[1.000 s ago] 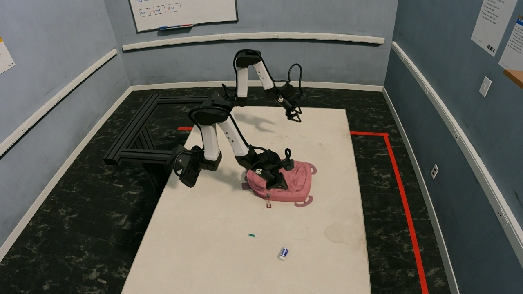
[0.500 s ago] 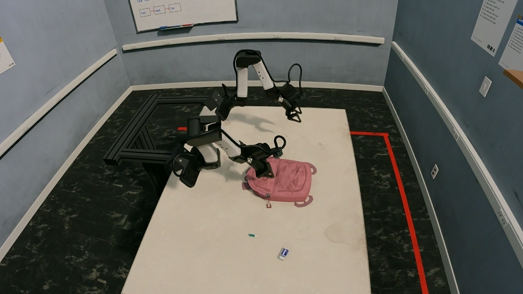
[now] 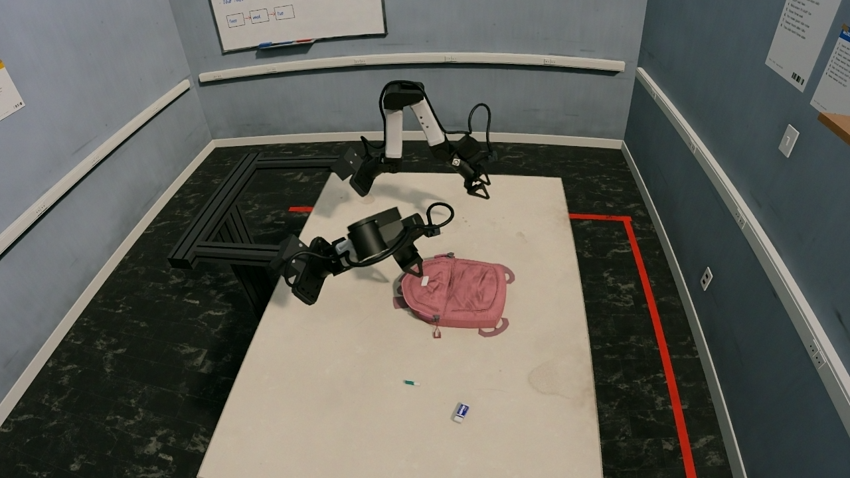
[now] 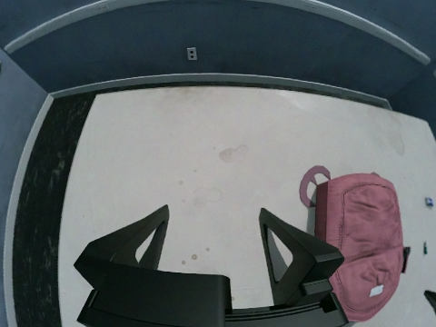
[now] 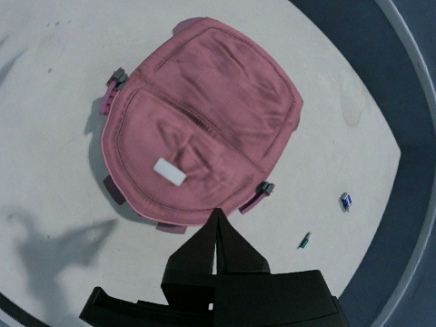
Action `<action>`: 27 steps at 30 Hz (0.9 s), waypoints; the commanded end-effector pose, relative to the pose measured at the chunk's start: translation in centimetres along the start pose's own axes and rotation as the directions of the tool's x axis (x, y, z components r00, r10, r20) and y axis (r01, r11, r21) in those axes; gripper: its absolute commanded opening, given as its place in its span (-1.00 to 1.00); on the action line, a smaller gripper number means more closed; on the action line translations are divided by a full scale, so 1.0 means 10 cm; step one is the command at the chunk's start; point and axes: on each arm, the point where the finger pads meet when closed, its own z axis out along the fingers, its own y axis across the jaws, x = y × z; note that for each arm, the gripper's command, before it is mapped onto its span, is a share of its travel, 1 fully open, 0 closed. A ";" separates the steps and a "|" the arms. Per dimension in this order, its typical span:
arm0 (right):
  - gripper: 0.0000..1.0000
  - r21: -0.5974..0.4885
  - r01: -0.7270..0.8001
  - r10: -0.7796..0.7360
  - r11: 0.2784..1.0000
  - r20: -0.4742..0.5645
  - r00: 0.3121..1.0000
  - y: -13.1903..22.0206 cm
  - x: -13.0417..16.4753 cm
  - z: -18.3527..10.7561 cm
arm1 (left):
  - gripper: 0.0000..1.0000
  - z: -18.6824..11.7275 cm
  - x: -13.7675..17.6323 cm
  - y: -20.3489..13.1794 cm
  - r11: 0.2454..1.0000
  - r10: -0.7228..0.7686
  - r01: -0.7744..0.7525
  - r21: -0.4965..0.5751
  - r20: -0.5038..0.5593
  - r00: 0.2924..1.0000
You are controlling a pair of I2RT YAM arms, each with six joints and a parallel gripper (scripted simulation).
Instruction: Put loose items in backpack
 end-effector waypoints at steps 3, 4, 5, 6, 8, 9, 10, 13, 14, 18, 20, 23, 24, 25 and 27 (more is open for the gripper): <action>-1.00 0.169 -0.042 0.047 0.985 -0.027 0.999 -0.02 -0.04 -0.04 | 0.80 -0.01 -0.07 0.01 1.000 0.002 -0.002 -0.002 0.020 1.000; -1.00 0.172 -0.025 0.032 0.985 -0.039 0.999 0.04 -0.02 -0.05 | 0.80 -0.01 -0.07 0.01 1.000 0.002 -0.002 -0.002 0.020 1.000; -1.00 0.174 -0.007 0.016 0.985 -0.050 0.999 0.11 0.00 -0.06 | 0.80 -0.01 -0.07 0.01 1.000 0.002 -0.002 -0.002 0.020 1.000; -1.00 0.176 0.010 0.001 0.984 -0.062 0.998 0.18 0.02 -0.07 | 0.80 -0.01 -0.07 0.01 1.000 0.002 -0.002 -0.002 0.020 1.000; -1.00 0.177 0.070 -0.054 0.982 -0.094 0.994 0.31 0.08 -0.10 | 0.80 -0.01 -0.07 0.01 1.000 0.002 -0.002 -0.002 0.020 1.000; -1.00 0.179 0.088 -0.070 0.980 -0.104 0.992 0.38 0.10 -0.12 | 0.80 -0.01 -0.07 0.01 1.000 0.002 -0.002 -0.002 0.020 1.000; -1.00 0.180 0.105 -0.085 0.978 -0.115 0.990 0.44 0.12 -0.13 | 0.80 -0.01 -0.07 0.01 1.000 0.002 -0.002 -0.002 0.020 1.000; -1.00 0.182 0.158 -0.133 0.971 -0.145 0.980 0.64 0.17 -0.17 | 0.80 -0.01 -0.07 0.01 1.000 0.002 -0.002 -0.002 0.020 1.000; -1.00 0.182 0.176 -0.148 0.967 -0.155 0.977 0.70 0.18 -0.18 | 0.80 -0.01 -0.07 0.01 1.000 0.002 -0.002 -0.002 0.020 1.000; -1.00 0.180 0.216 -0.184 0.960 -0.177 0.967 0.83 0.22 -0.21 | 0.80 -0.01 -0.07 0.01 1.000 0.002 -0.002 -0.002 0.020 1.000; -1.00 0.169 0.250 -0.212 0.954 -0.211 0.954 0.97 0.29 -0.24 | 0.80 -0.01 -0.07 0.01 1.000 0.002 -0.002 -0.002 0.020 1.000; -1.00 0.168 0.301 -0.256 0.939 -0.245 0.935 1.16 0.34 -0.28 | 0.80 -0.01 -0.07 0.01 1.000 0.002 -0.002 -0.002 0.020 1.000; -1.00 0.168 0.318 -0.270 0.933 -0.257 0.928 1.22 0.36 -0.30 | 0.80 -0.01 -0.07 0.01 1.000 0.002 -0.002 -0.002 0.020 1.000; -1.00 0.167 0.335 -0.284 0.927 -0.268 0.921 1.28 0.38 -0.31 | 0.80 -0.01 -0.07 0.01 1.000 0.002 -0.002 -0.002 0.020 1.000; -1.00 0.166 0.354 -0.299 0.921 -0.281 0.912 1.36 0.40 -0.33 | 0.80 -0.01 -0.07 0.01 1.000 0.002 -0.002 -0.002 0.020 1.000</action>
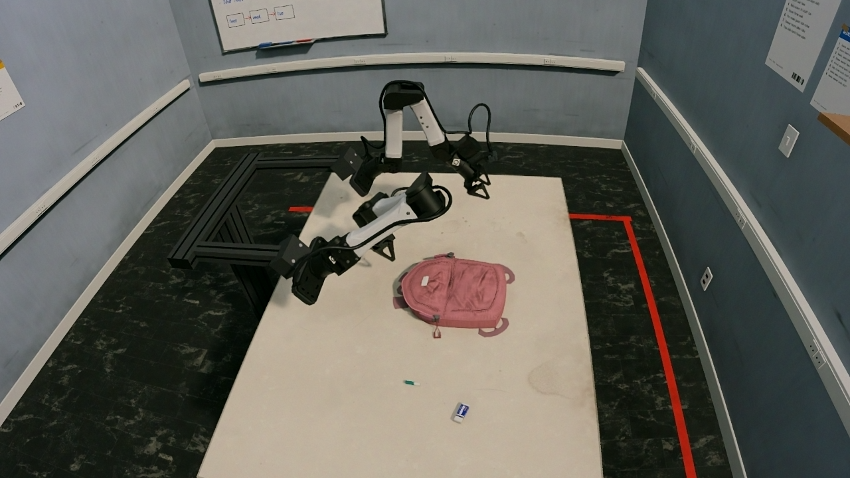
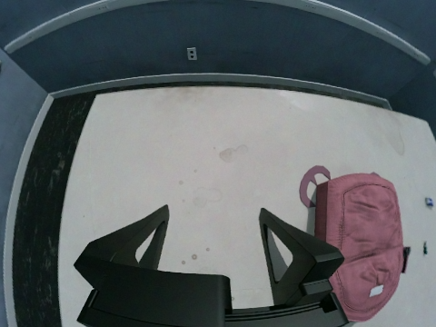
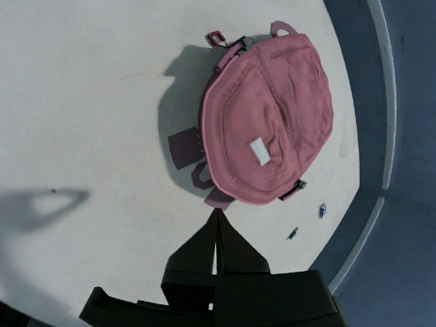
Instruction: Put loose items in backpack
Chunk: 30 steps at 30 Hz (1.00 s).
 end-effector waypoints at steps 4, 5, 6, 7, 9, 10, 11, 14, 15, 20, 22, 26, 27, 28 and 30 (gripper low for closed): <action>-1.00 0.053 -0.018 0.030 0.998 -0.241 0.970 0.11 0.04 0.16 | 0.80 -0.01 -0.07 0.01 1.000 0.002 -0.002 -0.002 0.020 1.000; -1.00 0.052 -0.018 0.030 0.999 -0.241 0.970 0.15 0.05 0.22 | 0.80 -0.01 -0.07 0.01 1.000 0.002 -0.002 -0.002 0.020 1.000; -1.00 0.051 -0.018 0.029 0.999 -0.240 0.970 0.18 0.07 0.28 | 0.80 -0.01 -0.07 0.01 1.000 0.002 -0.002 -0.002 0.020 1.000; -1.00 0.051 -0.018 0.029 0.999 -0.240 0.970 0.18 0.07 0.28 | 0.80 -0.01 -0.07 0.01 1.000 0.002 -0.002 -0.002 0.020 1.000; -1.00 0.050 -0.018 0.029 0.999 -0.240 0.970 0.21 0.08 0.34 | 0.80 -0.01 -0.07 0.01 1.000 0.002 -0.002 -0.002 0.020 1.000; -1.00 0.049 -0.018 0.029 0.999 -0.240 0.970 0.24 0.09 0.40 | 0.80 -0.01 -0.07 0.01 1.000 0.002 -0.002 -0.002 0.020 1.000; -1.00 0.049 -0.018 0.029 0.999 -0.240 0.970 0.26 0.10 0.43 | 0.80 -0.01 -0.07 0.01 1.000 0.002 -0.002 -0.002 0.020 1.000; -1.00 0.049 -0.018 0.029 0.999 -0.240 0.970 0.26 0.10 0.43 | 0.80 -0.01 -0.07 0.01 1.000 0.002 -0.002 -0.002 0.020 1.000; -1.00 0.048 -0.018 0.029 0.999 -0.239 0.970 0.25 0.11 0.46 | 0.80 -0.01 -0.07 0.01 1.000 0.002 -0.002 -0.002 0.020 1.000; -1.00 0.051 -0.048 0.058 0.998 -0.229 0.972 0.15 0.06 0.61 | 0.80 -0.01 -0.07 0.01 1.000 0.002 -0.002 -0.002 0.020 1.000; -1.00 0.053 -0.057 0.067 0.997 -0.226 0.972 0.13 0.09 0.67 | 0.80 -0.01 -0.07 0.01 1.000 0.002 -0.002 -0.002 0.020 1.000; -1.00 0.052 -0.051 0.061 0.997 -0.227 0.972 0.10 0.13 0.73 | 0.80 -0.01 -0.07 0.01 1.000 0.002 -0.002 -0.002 0.020 1.000; -1.00 0.052 -0.050 0.061 0.997 -0.226 0.972 0.09 0.14 0.76 | 0.80 -0.01 -0.07 0.01 1.000 0.002 -0.002 -0.002 0.020 1.000; -1.00 0.050 -0.041 0.051 0.998 -0.228 0.972 0.10 0.17 0.79 | 0.80 -0.01 -0.07 0.01 1.000 0.002 -0.002 -0.002 0.020 1.000; -1.00 0.044 -0.018 0.027 0.999 -0.234 0.972 0.13 0.23 0.83 | 0.80 -0.01 -0.07 0.01 1.000 0.002 -0.002 -0.002 0.020 1.000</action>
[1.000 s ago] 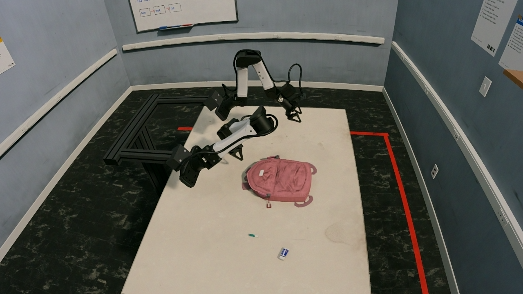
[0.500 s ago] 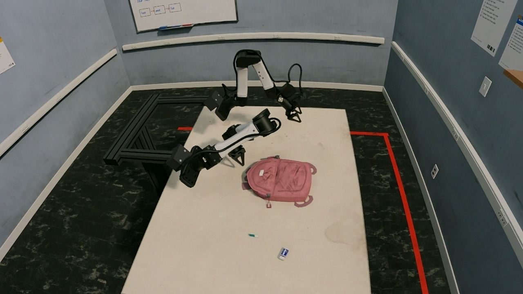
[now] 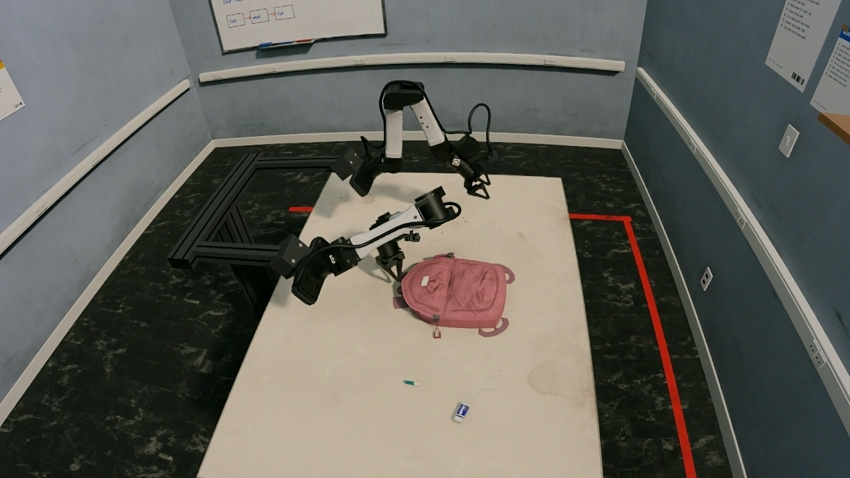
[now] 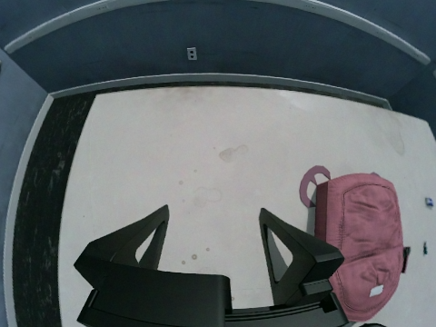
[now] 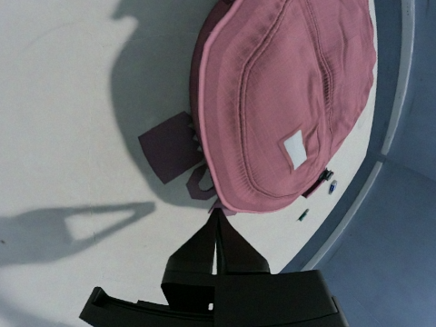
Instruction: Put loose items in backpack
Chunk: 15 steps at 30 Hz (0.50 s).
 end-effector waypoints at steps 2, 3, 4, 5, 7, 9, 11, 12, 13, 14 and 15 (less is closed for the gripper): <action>-1.00 -0.025 0.004 -0.003 1.000 0.036 0.999 0.00 -0.03 0.07 | 0.80 -0.01 -0.07 0.01 1.000 0.002 -0.002 -0.002 0.020 1.000; -1.00 -0.025 0.002 -0.001 1.000 0.037 0.999 0.00 -0.04 0.07 | 0.80 -0.01 -0.07 0.01 1.000 0.002 -0.002 -0.002 0.020 1.000; -1.00 -0.025 -0.001 0.002 1.000 0.037 0.999 -0.01 -0.05 0.07 | 0.80 -0.01 -0.07 0.01 1.000 0.002 -0.002 -0.002 0.020 1.000; -1.00 -0.026 -0.002 0.003 1.000 0.040 0.999 0.00 -0.06 0.06 | 0.80 -0.01 -0.07 0.01 1.000 0.002 -0.002 -0.002 0.020 1.000; -1.00 -0.027 -0.006 0.007 1.000 0.041 0.999 -0.01 -0.07 0.06 | 0.80 -0.01 -0.07 0.01 1.000 0.002 -0.002 -0.002 0.020 1.000; -1.00 -0.027 -0.010 0.011 1.000 0.042 0.999 -0.02 -0.09 0.06 | 0.80 -0.01 -0.07 0.01 1.000 0.002 -0.002 -0.002 0.020 1.000; -1.00 -0.026 -0.012 0.013 1.000 0.042 0.999 -0.03 -0.10 0.06 | 0.80 -0.01 -0.07 0.01 1.000 0.002 -0.002 -0.002 0.020 1.000; -1.00 -0.026 -0.012 0.013 1.000 0.042 0.999 -0.03 -0.10 0.06 | 0.80 -0.01 -0.07 0.01 1.000 0.002 -0.002 -0.002 0.020 1.000; -1.00 -0.025 -0.014 0.015 1.000 0.042 0.999 -0.03 -0.10 0.06 | 0.80 -0.01 -0.07 0.01 1.000 0.002 -0.002 -0.002 0.020 1.000; -1.00 -0.025 -0.016 0.017 1.000 0.042 0.999 -0.04 -0.11 0.06 | 0.80 -0.01 -0.07 0.01 1.000 0.002 -0.002 -0.002 0.020 1.000; -1.00 -0.025 -0.015 0.016 1.000 0.041 0.999 -0.04 -0.10 0.06 | 0.80 -0.01 -0.07 0.01 1.000 0.002 -0.002 -0.002 0.020 1.000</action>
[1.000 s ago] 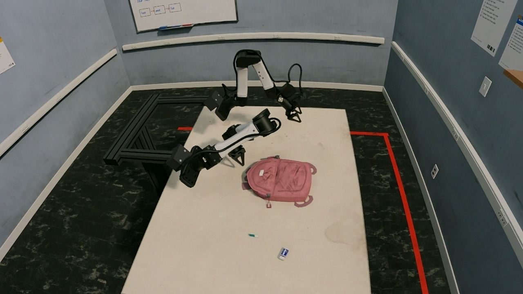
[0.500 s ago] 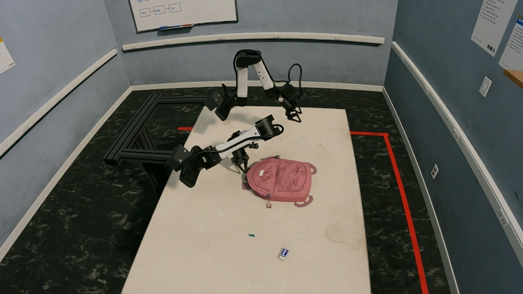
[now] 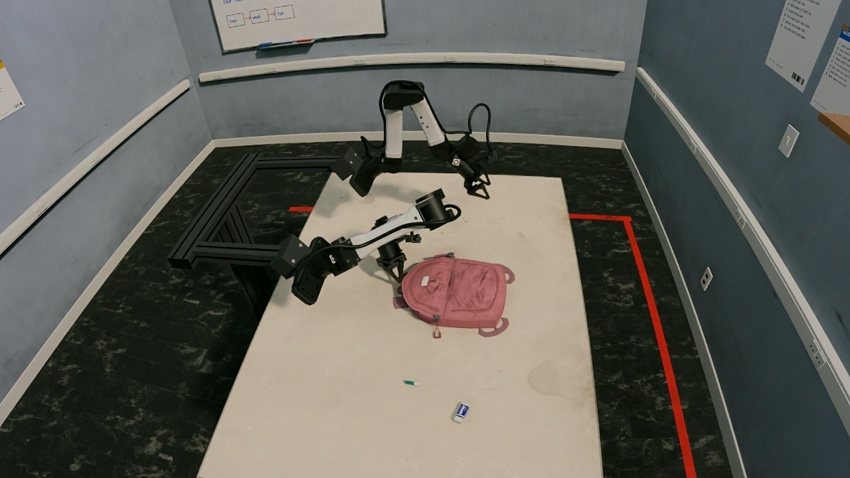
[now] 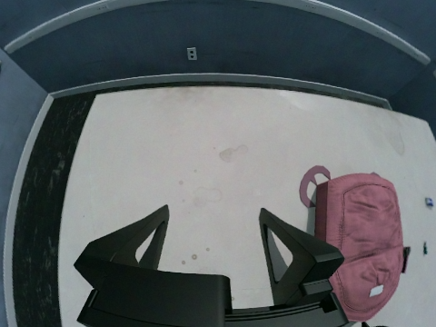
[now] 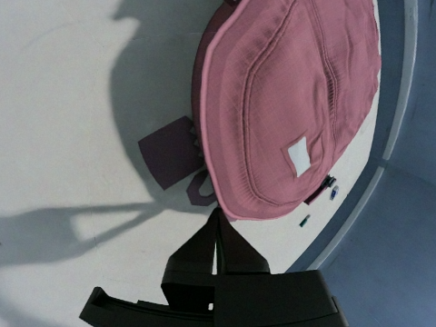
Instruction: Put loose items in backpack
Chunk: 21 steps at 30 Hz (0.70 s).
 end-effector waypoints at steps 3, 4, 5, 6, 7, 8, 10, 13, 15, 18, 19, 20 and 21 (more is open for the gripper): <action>-1.00 -0.008 -0.017 0.017 1.000 0.030 0.999 -0.02 -0.07 -0.03 | 0.80 -0.01 -0.07 0.01 1.000 0.002 -0.002 -0.002 0.020 1.000; -1.00 -0.008 -0.017 0.017 1.000 0.030 0.999 -0.02 -0.07 -0.03 | 0.80 -0.01 -0.07 0.01 1.000 0.002 -0.002 -0.002 0.020 1.000; -1.00 -0.008 -0.017 0.017 1.000 0.030 0.999 -0.02 -0.07 -0.03 | 0.80 -0.01 -0.07 0.01 1.000 0.002 -0.002 -0.002 0.020 1.000; -1.00 -0.008 -0.017 0.017 1.000 0.030 0.999 -0.02 -0.07 -0.03 | 0.80 -0.01 -0.07 0.01 1.000 0.002 -0.002 -0.002 0.020 1.000; -1.00 -0.008 -0.017 0.017 1.000 0.030 0.999 -0.02 -0.07 -0.03 | 0.80 -0.01 -0.07 0.01 1.000 0.002 -0.002 -0.002 0.020 1.000; -1.00 -0.008 -0.017 0.017 1.000 0.030 0.999 -0.02 -0.07 -0.03 | 0.80 -0.01 -0.07 0.01 1.000 0.002 -0.002 -0.002 0.020 1.000; -1.00 -0.009 -0.021 0.021 1.000 0.021 1.000 -0.04 -0.05 0.03 | 0.80 -0.01 -0.07 0.01 1.000 0.002 -0.002 -0.002 0.020 1.000; -1.00 -0.009 -0.008 0.008 1.000 0.018 1.000 -0.02 -0.02 0.06 | 0.80 -0.01 -0.07 0.01 1.000 0.002 -0.002 -0.002 0.020 1.000; -1.00 -0.006 -0.002 0.002 1.000 0.016 1.000 -0.02 -0.01 0.07 | 0.80 -0.01 -0.07 0.01 1.000 0.002 -0.002 -0.002 0.020 1.000; -1.00 -0.008 -0.007 0.007 1.000 0.018 1.000 -0.03 -0.02 0.10 | 0.80 -0.01 -0.07 0.01 1.000 0.002 -0.002 -0.002 0.020 1.000; -1.00 -0.008 -0.004 0.004 1.000 0.017 1.000 -0.03 -0.02 0.11 | 0.80 -0.01 -0.07 0.01 1.000 0.002 -0.002 -0.002 0.020 1.000; -1.00 -0.008 -0.001 0.001 1.000 0.017 1.000 -0.03 -0.01 0.12 | 0.80 -0.01 -0.07 0.01 1.000 0.002 -0.002 -0.002 0.020 1.000; -1.00 -0.008 -0.001 0.001 1.000 0.017 1.000 -0.03 -0.01 0.13 | 0.80 -0.01 -0.07 0.01 1.000 0.002 -0.002 -0.002 0.020 1.000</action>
